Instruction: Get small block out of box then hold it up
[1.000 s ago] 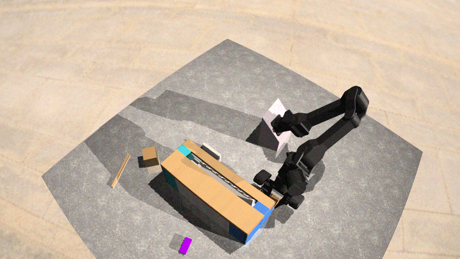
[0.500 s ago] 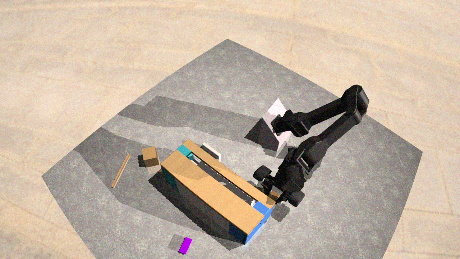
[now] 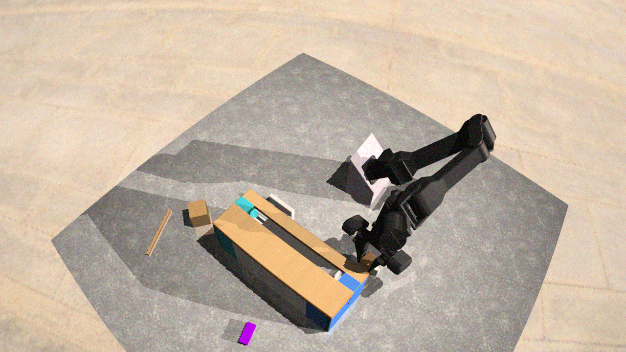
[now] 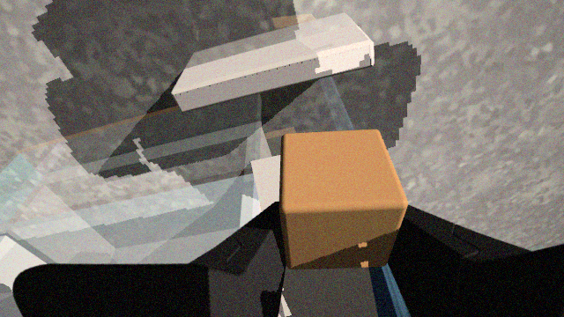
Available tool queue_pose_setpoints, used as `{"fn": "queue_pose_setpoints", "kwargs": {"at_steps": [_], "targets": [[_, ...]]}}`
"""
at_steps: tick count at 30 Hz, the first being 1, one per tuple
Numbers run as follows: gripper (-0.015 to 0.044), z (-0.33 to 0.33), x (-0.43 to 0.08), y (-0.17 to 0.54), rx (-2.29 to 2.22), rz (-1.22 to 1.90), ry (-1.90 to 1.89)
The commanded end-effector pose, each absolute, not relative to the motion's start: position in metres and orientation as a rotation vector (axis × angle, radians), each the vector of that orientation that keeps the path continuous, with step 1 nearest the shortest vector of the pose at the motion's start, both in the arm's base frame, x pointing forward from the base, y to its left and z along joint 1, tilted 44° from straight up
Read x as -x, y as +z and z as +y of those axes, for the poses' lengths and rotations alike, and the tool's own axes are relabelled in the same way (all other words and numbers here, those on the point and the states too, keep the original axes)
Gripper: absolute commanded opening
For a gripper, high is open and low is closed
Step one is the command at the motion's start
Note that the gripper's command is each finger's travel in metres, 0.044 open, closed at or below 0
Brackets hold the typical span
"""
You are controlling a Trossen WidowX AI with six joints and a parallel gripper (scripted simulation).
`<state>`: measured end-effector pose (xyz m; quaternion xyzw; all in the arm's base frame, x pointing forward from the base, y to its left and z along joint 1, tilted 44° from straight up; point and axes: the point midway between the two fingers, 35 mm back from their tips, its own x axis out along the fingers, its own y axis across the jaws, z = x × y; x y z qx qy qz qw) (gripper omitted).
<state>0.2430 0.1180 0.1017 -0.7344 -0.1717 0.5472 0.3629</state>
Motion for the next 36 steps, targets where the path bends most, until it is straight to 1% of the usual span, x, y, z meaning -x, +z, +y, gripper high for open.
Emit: {"fn": "queue_pose_setpoints", "kwargs": {"at_steps": [1, 18, 36], "targets": [[0.0000, 0.115, -0.244, 0.105, 1.770, -0.340, 1.403], [0.0000, 0.103, -0.242, 0.106, 1.184, 0.137, 1.333], [0.0000, 0.091, -0.240, 0.110, 0.545, 0.567, 1.154]]}}
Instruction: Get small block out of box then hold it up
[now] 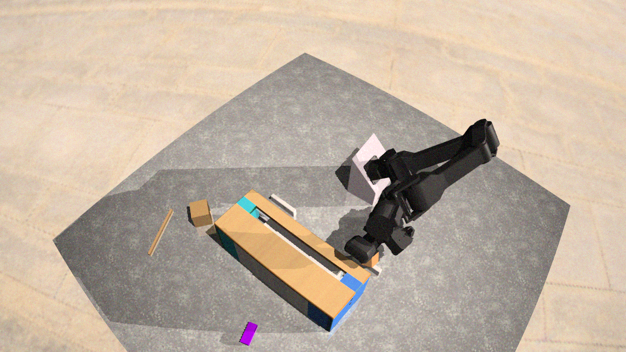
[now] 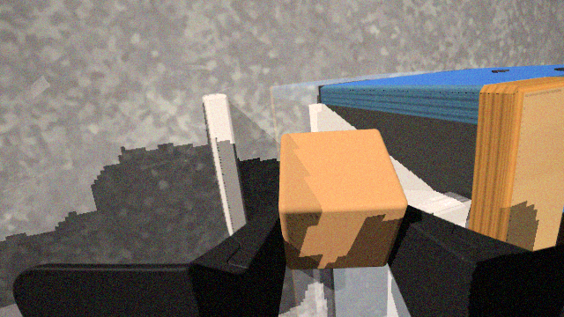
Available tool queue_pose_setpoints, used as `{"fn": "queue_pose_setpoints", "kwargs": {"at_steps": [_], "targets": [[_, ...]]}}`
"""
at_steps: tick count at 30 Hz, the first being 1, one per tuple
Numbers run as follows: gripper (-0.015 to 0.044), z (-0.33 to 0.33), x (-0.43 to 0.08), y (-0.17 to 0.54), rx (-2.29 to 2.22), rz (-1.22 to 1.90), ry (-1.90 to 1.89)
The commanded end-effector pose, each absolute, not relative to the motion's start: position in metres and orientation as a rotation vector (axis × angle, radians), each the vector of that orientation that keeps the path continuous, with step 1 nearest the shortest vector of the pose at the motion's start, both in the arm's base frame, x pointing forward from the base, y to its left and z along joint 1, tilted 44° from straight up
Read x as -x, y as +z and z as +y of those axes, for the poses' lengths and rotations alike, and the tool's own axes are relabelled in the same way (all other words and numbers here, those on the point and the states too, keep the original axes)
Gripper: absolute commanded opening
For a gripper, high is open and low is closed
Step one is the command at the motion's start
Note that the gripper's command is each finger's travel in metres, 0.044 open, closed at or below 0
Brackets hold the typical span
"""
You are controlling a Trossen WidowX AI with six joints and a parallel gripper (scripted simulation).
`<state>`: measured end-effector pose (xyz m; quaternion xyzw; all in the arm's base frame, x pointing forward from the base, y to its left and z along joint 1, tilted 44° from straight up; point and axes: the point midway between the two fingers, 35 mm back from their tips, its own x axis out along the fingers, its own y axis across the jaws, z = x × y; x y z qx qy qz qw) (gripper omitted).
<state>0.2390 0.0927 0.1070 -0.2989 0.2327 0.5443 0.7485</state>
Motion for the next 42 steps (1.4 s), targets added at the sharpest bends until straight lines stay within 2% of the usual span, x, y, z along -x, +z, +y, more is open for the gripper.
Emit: {"fn": "queue_pose_setpoints", "kwargs": {"at_steps": [1, 42], "targets": [[0.0000, 0.090, -0.240, 0.110, 0.509, 0.589, 1.141], [0.0000, 0.064, -0.235, 0.124, -0.974, 1.278, 0.401]]}}
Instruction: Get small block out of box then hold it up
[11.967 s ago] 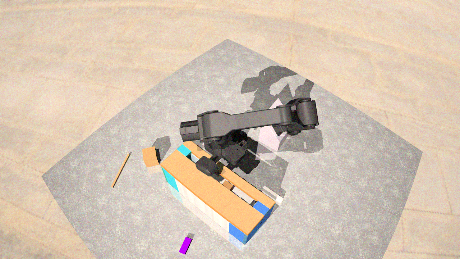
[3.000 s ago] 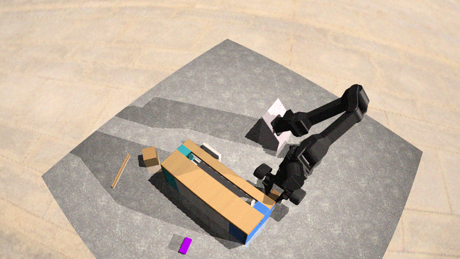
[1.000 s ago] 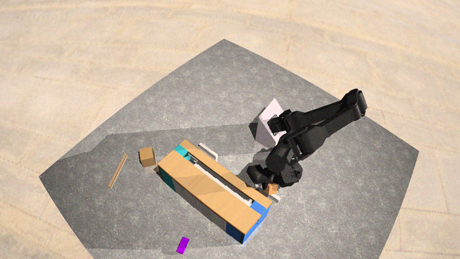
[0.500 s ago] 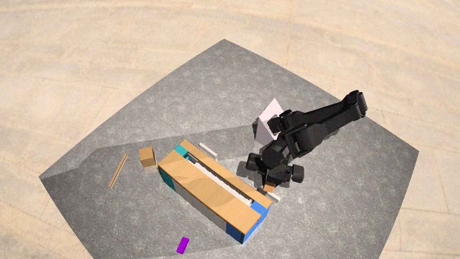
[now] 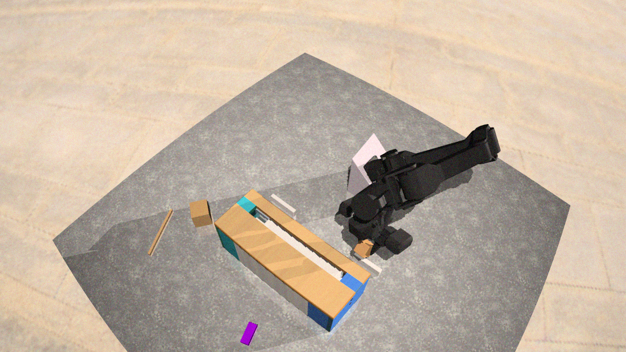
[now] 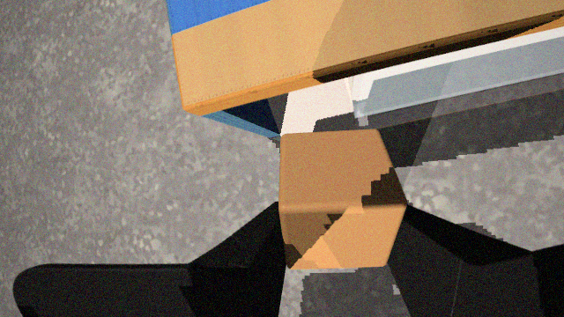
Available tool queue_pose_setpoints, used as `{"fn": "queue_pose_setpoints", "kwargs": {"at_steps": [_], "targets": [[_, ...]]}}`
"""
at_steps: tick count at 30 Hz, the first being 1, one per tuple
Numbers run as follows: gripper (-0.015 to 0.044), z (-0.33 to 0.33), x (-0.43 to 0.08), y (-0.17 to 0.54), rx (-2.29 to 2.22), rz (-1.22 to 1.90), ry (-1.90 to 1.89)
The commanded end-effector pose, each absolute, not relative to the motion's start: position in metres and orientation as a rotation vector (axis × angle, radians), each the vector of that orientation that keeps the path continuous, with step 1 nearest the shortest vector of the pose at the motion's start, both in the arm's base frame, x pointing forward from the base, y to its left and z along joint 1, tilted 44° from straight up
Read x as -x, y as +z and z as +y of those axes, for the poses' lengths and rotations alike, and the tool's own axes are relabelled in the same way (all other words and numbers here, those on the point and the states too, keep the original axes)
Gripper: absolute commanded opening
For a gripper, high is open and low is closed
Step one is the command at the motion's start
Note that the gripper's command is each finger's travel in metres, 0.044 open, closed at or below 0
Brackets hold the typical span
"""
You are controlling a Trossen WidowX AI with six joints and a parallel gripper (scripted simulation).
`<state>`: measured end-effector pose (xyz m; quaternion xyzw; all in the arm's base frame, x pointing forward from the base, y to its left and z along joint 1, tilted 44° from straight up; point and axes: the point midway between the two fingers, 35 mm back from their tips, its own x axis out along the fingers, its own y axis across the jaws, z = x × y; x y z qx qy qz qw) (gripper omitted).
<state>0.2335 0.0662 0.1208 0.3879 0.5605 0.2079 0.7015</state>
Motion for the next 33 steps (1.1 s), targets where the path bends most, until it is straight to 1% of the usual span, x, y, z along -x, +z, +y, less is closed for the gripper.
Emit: {"fn": "queue_pose_setpoints", "kwargs": {"at_steps": [1, 17, 33], "targets": [[0.0000, 0.064, -0.235, 0.125, -1.010, 1.290, 0.378], [0.0000, 0.054, -0.233, 0.132, -1.580, 1.442, -0.026], [0.0000, 0.044, -0.232, 0.141, -2.130, 1.518, -0.501]]}}
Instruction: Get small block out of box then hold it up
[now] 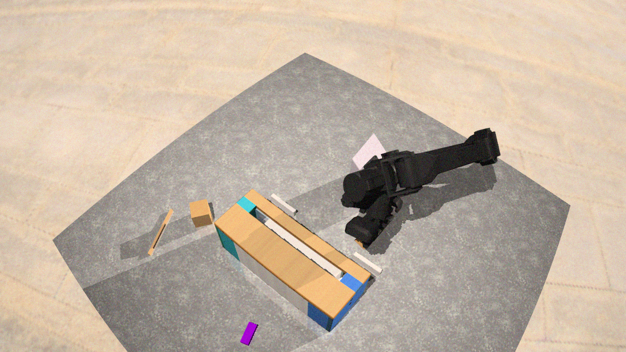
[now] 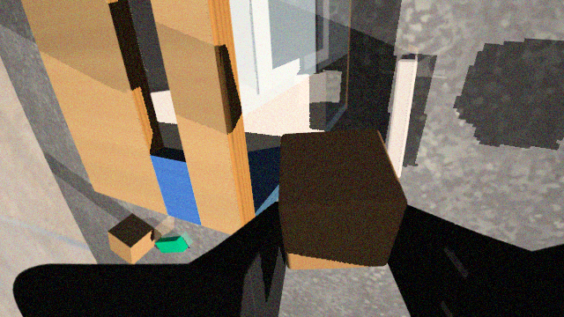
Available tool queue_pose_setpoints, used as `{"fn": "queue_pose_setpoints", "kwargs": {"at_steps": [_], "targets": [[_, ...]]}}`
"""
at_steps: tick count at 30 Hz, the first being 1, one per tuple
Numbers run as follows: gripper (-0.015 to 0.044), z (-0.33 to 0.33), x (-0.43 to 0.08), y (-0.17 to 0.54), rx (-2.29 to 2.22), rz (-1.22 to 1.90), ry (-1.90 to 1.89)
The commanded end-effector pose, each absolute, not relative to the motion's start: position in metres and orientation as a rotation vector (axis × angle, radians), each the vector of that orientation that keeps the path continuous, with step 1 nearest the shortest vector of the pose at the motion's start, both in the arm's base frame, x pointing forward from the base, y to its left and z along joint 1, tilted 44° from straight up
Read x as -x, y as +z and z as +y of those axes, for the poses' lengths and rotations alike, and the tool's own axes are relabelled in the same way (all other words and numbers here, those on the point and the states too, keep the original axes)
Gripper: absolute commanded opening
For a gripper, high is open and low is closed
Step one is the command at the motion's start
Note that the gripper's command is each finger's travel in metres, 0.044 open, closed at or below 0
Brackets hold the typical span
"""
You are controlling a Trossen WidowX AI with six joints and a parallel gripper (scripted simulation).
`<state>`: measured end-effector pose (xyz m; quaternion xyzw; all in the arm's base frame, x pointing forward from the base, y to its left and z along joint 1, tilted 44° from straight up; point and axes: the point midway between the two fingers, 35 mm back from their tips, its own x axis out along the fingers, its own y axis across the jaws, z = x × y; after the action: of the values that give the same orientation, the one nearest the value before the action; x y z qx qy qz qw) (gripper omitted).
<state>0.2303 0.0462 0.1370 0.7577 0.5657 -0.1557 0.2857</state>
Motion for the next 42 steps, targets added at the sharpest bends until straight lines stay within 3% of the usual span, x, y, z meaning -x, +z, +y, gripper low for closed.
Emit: {"fn": "queue_pose_setpoints", "kwargs": {"at_steps": [1, 24, 42], "targets": [[0.0000, 0.044, -0.231, 0.142, -2.163, 1.520, -0.533], [0.0000, 0.029, -0.230, 0.156, -2.863, 1.448, -1.381], [0.0000, 0.029, -0.230, 0.156, -2.881, 1.442, -1.409]]}}
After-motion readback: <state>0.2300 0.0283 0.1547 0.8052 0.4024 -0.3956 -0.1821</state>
